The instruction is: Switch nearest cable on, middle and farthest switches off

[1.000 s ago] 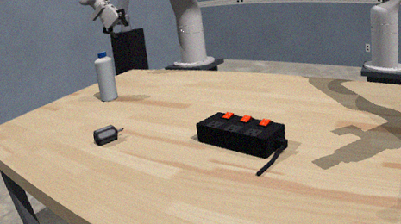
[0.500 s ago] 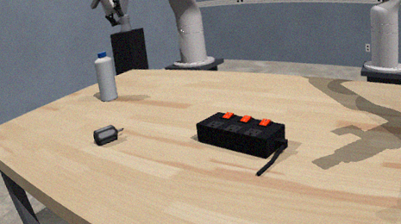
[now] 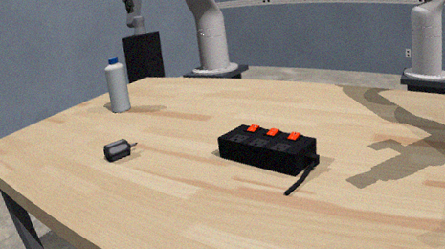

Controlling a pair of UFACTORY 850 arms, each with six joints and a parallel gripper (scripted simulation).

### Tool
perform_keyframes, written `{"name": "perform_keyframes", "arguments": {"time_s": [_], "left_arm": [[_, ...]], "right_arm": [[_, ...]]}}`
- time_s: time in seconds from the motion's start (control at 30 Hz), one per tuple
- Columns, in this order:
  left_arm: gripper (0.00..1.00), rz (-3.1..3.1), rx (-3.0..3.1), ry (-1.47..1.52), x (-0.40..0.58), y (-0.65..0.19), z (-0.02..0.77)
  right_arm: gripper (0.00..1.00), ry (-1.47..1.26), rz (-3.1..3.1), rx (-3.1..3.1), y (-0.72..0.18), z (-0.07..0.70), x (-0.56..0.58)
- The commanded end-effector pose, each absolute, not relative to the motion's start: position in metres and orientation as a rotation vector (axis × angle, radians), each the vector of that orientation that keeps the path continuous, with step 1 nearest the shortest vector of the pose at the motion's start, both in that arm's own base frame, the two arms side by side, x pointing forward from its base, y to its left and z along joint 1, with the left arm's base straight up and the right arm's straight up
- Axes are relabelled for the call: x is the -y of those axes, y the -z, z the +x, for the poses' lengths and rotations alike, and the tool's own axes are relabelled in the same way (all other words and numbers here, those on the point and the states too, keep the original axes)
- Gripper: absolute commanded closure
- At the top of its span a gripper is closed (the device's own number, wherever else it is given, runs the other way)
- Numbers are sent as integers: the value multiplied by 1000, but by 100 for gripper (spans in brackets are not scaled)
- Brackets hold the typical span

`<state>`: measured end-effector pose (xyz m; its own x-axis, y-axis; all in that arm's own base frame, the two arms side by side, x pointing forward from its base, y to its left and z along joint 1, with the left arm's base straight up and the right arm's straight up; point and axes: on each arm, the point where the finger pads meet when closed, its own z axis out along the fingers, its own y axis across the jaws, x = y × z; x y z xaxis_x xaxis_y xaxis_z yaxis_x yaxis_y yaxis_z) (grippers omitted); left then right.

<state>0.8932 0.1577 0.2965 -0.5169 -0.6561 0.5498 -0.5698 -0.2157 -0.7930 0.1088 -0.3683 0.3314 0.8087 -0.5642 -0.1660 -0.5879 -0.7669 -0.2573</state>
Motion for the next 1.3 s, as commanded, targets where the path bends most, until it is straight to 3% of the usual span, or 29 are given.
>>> {"name": "perform_keyframes", "arguments": {"time_s": [0.0,0.47,1.27], "left_arm": [[0,-1503,-1921,1863,-158,-298,893],[0,-1503,-1921,1863,-158,-298,893],[0,-1503,-1921,1863,-158,-298,893]], "right_arm": [[0,-125,-2680,-1086,-352,95,378],[0,-78,-2508,-1707,-415,48,392],[0,-10,-2275,-2152,-463,12,392]]}}
